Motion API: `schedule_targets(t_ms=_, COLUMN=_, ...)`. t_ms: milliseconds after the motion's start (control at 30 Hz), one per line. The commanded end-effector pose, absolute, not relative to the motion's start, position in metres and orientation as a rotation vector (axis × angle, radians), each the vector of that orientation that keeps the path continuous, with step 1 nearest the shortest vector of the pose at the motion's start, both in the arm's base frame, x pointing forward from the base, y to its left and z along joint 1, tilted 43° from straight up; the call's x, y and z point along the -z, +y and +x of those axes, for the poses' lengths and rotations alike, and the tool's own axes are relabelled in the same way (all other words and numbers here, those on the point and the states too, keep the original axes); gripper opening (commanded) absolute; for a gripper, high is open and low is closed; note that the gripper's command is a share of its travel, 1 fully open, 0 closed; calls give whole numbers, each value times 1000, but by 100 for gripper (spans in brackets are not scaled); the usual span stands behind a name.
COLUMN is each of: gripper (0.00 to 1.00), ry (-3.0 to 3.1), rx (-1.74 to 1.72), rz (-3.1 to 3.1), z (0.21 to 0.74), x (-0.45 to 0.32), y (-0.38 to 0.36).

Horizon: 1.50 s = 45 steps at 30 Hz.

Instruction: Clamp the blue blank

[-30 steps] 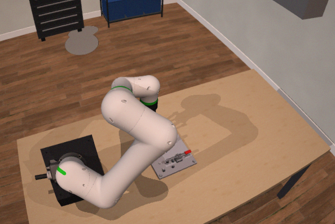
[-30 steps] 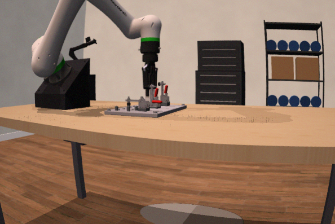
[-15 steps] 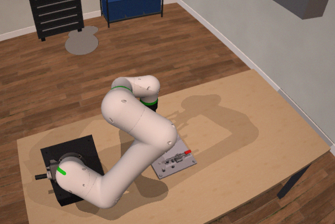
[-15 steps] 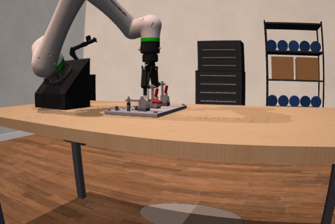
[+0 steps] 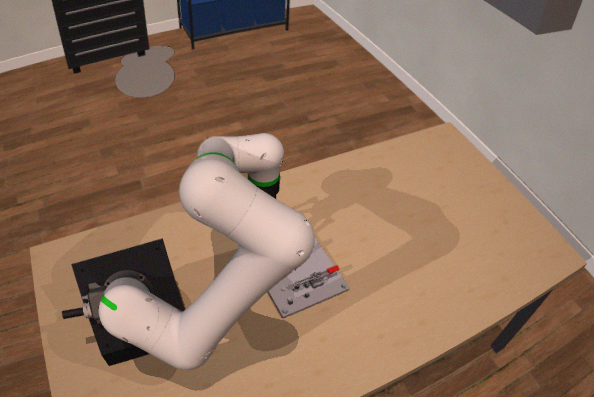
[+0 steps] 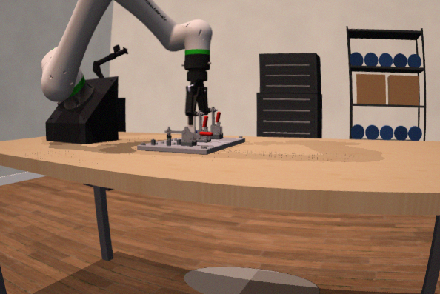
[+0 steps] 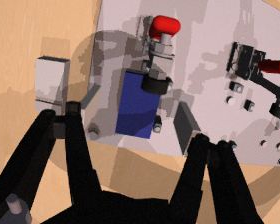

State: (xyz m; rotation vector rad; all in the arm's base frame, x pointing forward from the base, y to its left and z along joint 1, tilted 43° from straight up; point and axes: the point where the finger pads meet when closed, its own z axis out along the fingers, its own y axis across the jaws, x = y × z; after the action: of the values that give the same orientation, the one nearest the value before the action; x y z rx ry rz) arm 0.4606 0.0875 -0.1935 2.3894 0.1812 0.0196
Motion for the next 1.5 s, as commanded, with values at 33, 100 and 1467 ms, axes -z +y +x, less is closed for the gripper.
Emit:
schedule_targets(t_ms=33, gripper=58, ry=181, rx=-20, rz=2390, z=461, x=194, y=88)
schedule_targets(t_ms=100, gripper=58, ry=181, rx=-20, rz=2390, z=461, x=194, y=88)
schedule_targets(t_ms=1467, gripper=58, ry=181, rx=-20, rz=2390, z=457, x=151, y=126)
